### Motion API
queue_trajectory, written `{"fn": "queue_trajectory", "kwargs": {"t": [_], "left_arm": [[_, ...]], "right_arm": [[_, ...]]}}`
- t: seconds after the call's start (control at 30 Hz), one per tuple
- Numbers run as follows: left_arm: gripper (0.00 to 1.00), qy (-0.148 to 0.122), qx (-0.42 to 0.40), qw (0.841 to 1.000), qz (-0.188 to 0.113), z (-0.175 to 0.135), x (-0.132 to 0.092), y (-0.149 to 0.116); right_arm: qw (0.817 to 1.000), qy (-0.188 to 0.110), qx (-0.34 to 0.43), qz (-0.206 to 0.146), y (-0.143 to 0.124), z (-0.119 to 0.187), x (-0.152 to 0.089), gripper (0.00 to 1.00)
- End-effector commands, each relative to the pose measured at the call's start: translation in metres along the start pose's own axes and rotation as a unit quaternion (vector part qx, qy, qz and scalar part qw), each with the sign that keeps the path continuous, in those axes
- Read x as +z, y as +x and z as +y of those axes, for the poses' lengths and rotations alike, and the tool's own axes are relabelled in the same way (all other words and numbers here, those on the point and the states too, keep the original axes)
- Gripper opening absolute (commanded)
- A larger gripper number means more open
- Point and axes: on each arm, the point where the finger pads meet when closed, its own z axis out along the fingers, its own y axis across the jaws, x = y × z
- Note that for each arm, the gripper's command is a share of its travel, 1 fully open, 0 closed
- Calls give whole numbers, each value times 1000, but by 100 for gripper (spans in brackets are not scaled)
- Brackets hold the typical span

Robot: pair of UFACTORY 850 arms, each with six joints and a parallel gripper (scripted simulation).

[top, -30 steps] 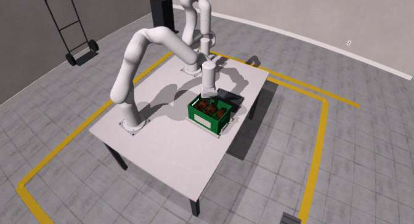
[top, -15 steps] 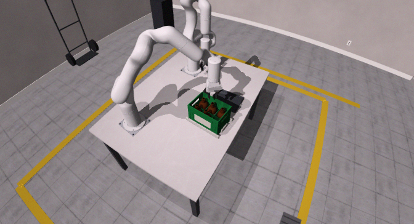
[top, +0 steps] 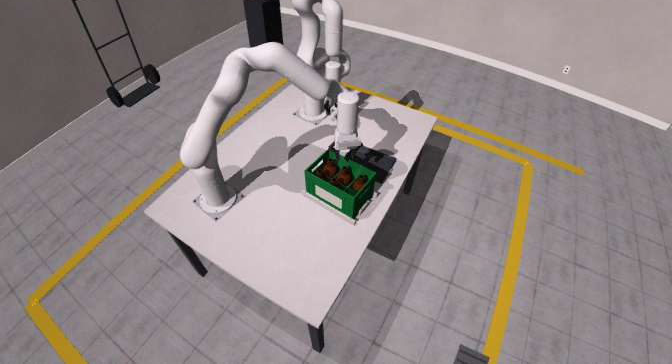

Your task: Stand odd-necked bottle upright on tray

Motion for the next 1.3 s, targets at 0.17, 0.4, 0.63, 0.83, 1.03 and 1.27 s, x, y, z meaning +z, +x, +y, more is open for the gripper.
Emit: {"fn": "queue_trajectory", "kwargs": {"t": [0.17, 0.4, 0.63, 0.83, 1.03, 1.27], "left_arm": [[100, 0, 0, 1000, 0, 0, 0, 1], [100, 0, 0, 1000, 0, 0, 0, 1], [100, 0, 0, 1000, 0, 0, 0, 1], [100, 0, 0, 1000, 0, 0, 0, 1], [100, 0, 0, 1000, 0, 0, 0, 1], [100, 0, 0, 1000, 0, 0, 0, 1]], "right_arm": [[1000, 1, 0, 0, 0, -1, -1, 66], [1000, 1, 0, 0, 0, -1, -1, 66], [1000, 1, 0, 0, 0, -1, -1, 66], [1000, 1, 0, 0, 0, -1, 1, 66], [1000, 1, 0, 0, 0, -1, 5, 66], [1000, 1, 0, 0, 0, -1, 10, 66]]}}
